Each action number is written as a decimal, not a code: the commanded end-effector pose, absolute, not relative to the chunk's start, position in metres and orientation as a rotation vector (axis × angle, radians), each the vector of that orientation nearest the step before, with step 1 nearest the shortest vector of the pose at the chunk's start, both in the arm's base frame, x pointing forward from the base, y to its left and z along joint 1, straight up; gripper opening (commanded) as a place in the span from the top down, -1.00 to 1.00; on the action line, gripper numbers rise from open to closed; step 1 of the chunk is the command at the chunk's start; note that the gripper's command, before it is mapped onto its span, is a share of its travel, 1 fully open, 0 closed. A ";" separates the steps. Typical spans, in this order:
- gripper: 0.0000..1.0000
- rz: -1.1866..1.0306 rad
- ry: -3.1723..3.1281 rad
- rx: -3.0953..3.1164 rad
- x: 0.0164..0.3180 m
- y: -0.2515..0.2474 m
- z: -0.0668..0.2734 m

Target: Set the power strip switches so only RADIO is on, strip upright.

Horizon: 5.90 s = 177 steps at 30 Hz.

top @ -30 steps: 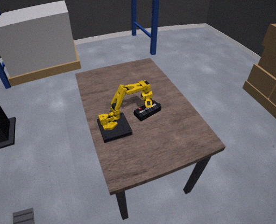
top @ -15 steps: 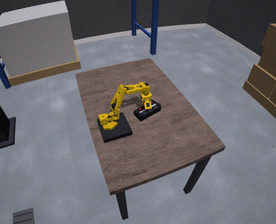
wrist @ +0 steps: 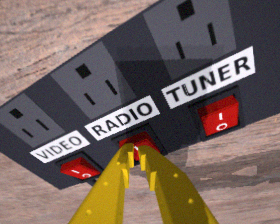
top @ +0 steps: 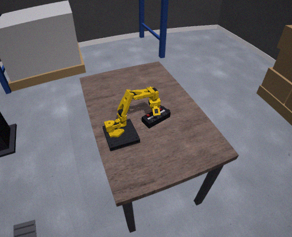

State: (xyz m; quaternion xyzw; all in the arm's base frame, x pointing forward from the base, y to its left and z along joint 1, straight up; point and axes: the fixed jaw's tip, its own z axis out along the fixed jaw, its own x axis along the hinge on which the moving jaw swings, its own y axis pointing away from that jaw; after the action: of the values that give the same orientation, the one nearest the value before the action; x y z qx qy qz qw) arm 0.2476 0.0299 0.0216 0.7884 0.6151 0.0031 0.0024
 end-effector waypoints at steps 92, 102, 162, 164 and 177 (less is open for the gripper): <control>1.00 0.001 1.944 2.468 0.239 0.029 0.002; 1.00 0.001 1.943 2.468 0.242 0.029 0.009; 1.00 0.000 0.854 3.023 0.147 -0.116 0.074; 1.00 0.000 0.854 3.023 0.147 -0.116 0.074; 1.00 0.000 0.854 3.023 0.147 -0.116 0.074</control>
State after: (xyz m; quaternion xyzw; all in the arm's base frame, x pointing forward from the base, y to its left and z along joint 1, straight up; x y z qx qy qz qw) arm 0.1507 -0.1169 0.0741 0.9626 0.2708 0.0026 0.0042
